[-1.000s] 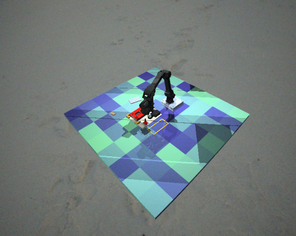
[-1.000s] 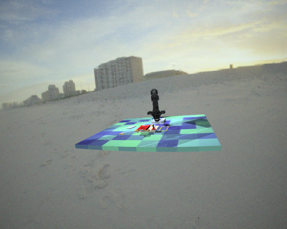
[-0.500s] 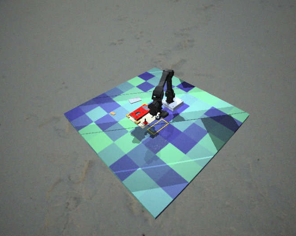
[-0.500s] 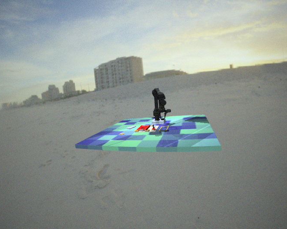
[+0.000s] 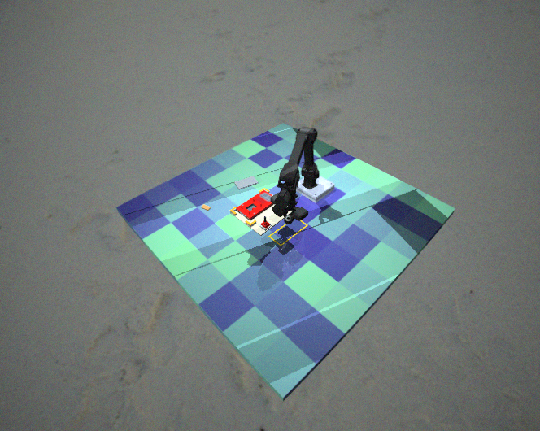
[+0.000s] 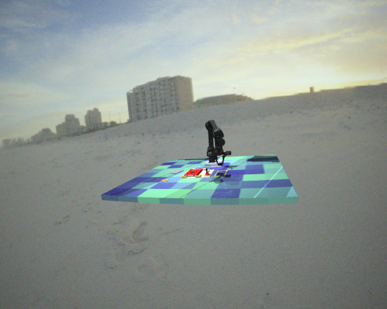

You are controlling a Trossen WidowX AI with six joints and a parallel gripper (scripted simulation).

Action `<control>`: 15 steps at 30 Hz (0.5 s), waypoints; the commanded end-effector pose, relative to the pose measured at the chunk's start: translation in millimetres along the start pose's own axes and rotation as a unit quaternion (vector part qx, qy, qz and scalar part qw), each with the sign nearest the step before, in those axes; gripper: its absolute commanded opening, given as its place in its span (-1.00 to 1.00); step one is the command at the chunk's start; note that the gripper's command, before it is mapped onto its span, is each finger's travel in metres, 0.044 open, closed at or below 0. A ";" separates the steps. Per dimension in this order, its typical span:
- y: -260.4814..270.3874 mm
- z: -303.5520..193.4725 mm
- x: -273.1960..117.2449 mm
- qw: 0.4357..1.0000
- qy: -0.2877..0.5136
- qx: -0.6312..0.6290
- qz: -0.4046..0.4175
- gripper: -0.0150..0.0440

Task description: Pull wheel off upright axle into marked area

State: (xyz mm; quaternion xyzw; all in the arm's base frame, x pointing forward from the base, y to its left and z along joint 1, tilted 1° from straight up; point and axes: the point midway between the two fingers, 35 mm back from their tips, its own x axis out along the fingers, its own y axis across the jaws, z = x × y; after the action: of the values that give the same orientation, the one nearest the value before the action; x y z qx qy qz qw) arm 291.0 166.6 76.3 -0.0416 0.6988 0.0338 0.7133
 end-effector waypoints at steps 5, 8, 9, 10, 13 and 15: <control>0.4 -1.0 47.4 1.000 0.004 0.002 0.000 -0.49; -0.3 -2.7 65.7 1.000 0.004 0.002 0.000 -0.49; -0.6 -3.3 70.7 1.000 0.004 0.002 0.000 -0.49; -0.8 -3.8 73.6 1.000 0.004 0.002 0.000 -0.49; -0.9 -3.9 74.6 1.000 0.004 0.002 0.000 -0.49; -1.5 -4.5 71.0 1.000 0.008 0.001 -0.003 -0.40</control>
State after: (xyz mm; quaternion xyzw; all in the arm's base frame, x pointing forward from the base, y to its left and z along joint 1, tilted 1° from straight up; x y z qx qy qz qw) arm 288.5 164.1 5.2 -0.0429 0.7034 0.0306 0.7089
